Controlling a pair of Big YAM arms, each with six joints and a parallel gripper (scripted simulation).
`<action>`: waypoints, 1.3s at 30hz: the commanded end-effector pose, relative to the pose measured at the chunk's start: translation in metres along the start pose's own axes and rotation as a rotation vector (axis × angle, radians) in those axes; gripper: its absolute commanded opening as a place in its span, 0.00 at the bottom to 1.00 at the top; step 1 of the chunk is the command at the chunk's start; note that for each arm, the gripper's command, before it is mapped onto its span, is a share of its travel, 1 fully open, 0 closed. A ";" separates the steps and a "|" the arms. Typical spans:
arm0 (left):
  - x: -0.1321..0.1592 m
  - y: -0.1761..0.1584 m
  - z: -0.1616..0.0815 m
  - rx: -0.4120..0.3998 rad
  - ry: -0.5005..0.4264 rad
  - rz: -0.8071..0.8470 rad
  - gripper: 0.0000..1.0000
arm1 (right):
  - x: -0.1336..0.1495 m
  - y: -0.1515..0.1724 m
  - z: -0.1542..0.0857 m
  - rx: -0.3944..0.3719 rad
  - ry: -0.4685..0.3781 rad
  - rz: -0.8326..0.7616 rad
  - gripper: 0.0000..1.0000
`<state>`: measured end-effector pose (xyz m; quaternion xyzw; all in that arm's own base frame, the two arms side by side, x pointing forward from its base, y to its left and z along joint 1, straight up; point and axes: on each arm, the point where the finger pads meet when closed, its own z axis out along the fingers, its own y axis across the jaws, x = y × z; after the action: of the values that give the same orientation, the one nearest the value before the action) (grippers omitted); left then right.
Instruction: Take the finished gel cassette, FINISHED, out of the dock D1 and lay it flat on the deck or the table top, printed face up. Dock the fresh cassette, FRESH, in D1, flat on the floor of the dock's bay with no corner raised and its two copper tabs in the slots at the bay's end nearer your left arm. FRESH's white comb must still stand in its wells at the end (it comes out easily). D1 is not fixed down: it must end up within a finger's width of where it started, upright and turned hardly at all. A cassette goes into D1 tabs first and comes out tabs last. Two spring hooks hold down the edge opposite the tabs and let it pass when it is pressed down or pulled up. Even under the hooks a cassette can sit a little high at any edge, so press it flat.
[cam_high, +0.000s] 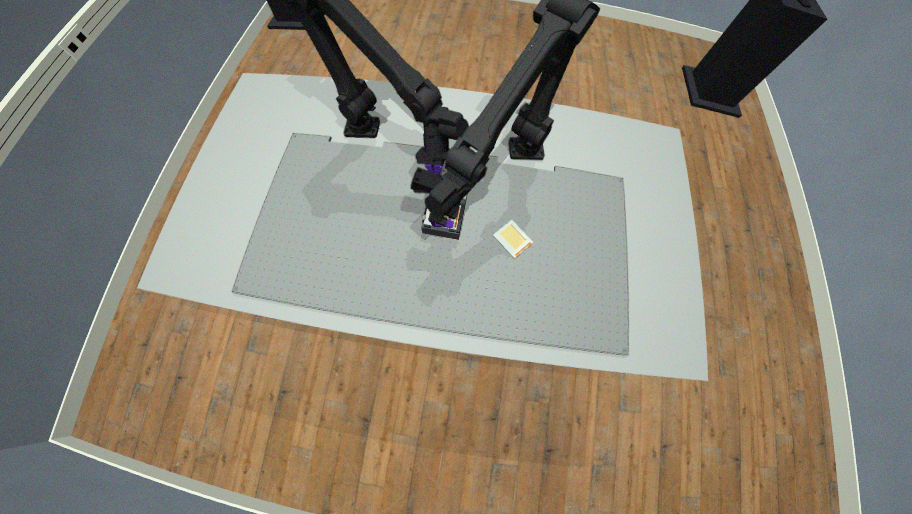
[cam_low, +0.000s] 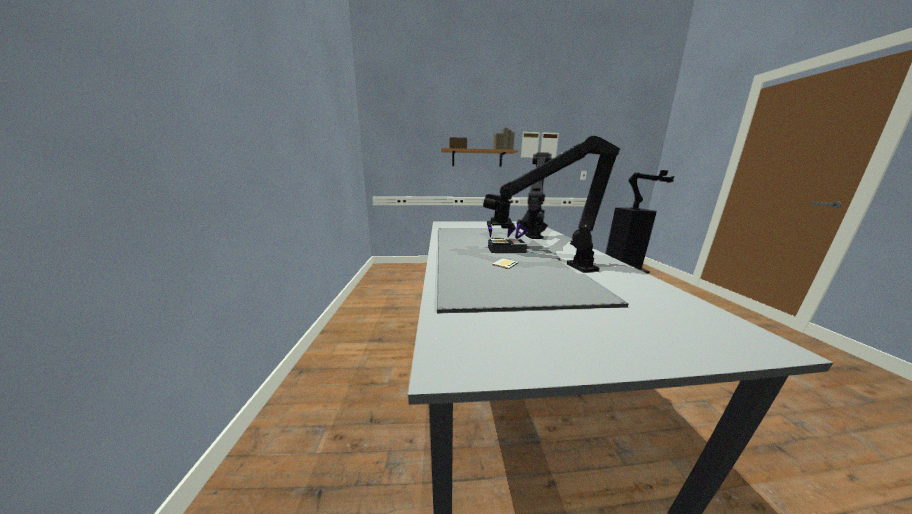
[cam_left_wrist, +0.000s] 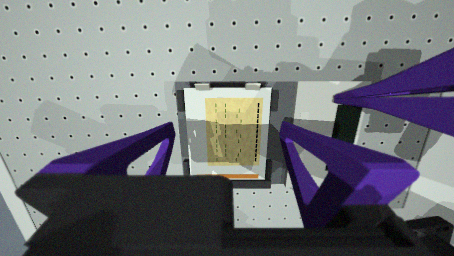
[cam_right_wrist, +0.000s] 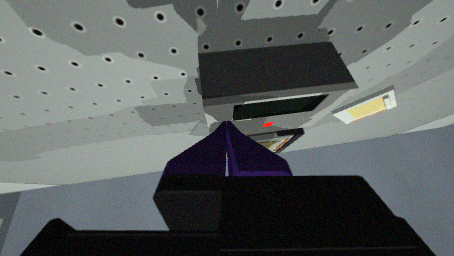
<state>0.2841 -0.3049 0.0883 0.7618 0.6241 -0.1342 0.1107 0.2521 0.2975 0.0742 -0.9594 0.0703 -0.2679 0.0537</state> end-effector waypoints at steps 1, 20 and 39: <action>-0.002 0.003 0.004 -0.007 -0.008 0.003 0.98 | -0.042 0.042 0.038 -0.120 -0.095 -0.069 0.00; 0.000 0.003 0.012 -0.006 -0.008 0.003 0.98 | -0.042 0.042 0.038 -0.120 -0.095 -0.069 0.00; 0.001 0.002 0.016 -0.004 -0.006 0.002 0.98 | -0.042 0.042 0.038 -0.120 -0.095 -0.069 0.00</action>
<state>0.2852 -0.3058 0.0772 0.7618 0.6237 -0.1338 0.1127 0.2521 0.2975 0.0742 -0.9594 0.0703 -0.2679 0.0537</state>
